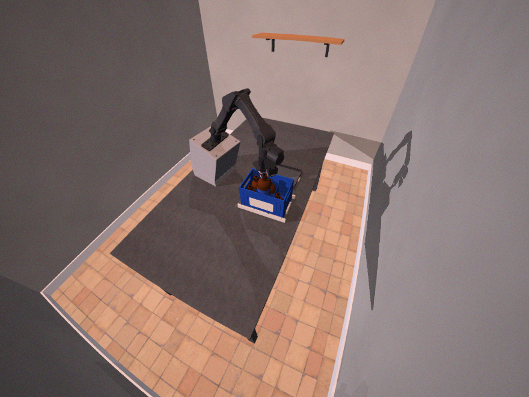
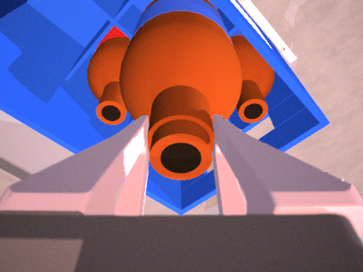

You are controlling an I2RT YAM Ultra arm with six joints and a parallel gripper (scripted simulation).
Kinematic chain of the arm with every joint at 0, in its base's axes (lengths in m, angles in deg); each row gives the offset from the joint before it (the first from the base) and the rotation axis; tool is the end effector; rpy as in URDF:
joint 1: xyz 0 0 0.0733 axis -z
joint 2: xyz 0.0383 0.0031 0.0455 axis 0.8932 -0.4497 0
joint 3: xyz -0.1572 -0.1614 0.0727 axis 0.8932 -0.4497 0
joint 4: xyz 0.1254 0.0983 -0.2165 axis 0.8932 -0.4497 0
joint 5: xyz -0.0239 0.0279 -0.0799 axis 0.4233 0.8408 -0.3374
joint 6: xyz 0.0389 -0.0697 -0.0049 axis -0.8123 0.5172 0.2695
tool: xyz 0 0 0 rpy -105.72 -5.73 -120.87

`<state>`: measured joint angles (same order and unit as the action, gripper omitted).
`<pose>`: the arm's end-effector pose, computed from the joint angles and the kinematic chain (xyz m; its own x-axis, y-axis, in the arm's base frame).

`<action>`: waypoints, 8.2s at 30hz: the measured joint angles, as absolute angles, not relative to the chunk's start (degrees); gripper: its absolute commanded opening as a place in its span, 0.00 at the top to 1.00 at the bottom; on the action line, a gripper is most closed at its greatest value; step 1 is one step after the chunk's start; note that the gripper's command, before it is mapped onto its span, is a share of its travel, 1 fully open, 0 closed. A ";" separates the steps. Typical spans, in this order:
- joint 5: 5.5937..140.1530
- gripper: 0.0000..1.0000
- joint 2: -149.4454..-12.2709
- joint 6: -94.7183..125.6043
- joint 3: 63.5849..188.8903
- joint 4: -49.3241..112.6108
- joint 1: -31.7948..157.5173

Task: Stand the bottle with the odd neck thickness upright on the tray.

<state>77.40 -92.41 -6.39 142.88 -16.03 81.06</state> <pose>0.3785 -0.1152 0.1691 -0.7572 0.6174 -0.2130 0.5979 0.7866 0.1545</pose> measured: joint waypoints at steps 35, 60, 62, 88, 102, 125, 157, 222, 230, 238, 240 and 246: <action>77.44 1.00 -90.99 -6.22 144.76 -18.52 81.06; 77.50 1.00 -89.72 -6.02 147.62 -23.07 81.43; 77.50 1.00 -89.72 -6.00 147.73 -23.31 81.43; 77.50 1.00 -89.72 -5.98 148.01 -24.01 81.43; 77.50 1.00 -89.72 -5.98 148.01 -24.01 81.43; 77.50 1.00 -89.72 -5.98 148.01 -24.01 81.43; 77.61 1.00 -88.43 -5.74 150.83 -27.27 81.67; 77.61 1.00 -88.43 -5.72 150.99 -28.10 81.78; 77.61 1.00 -88.43 -5.72 150.99 -28.10 81.78; 77.61 1.00 -88.43 -5.72 150.99 -28.10 81.78; 77.61 1.00 -88.43 -5.72 150.99 -28.10 81.78; 77.61 1.00 -88.43 -5.72 150.99 -28.10 81.78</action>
<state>77.61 -88.43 -5.72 150.99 -28.10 81.78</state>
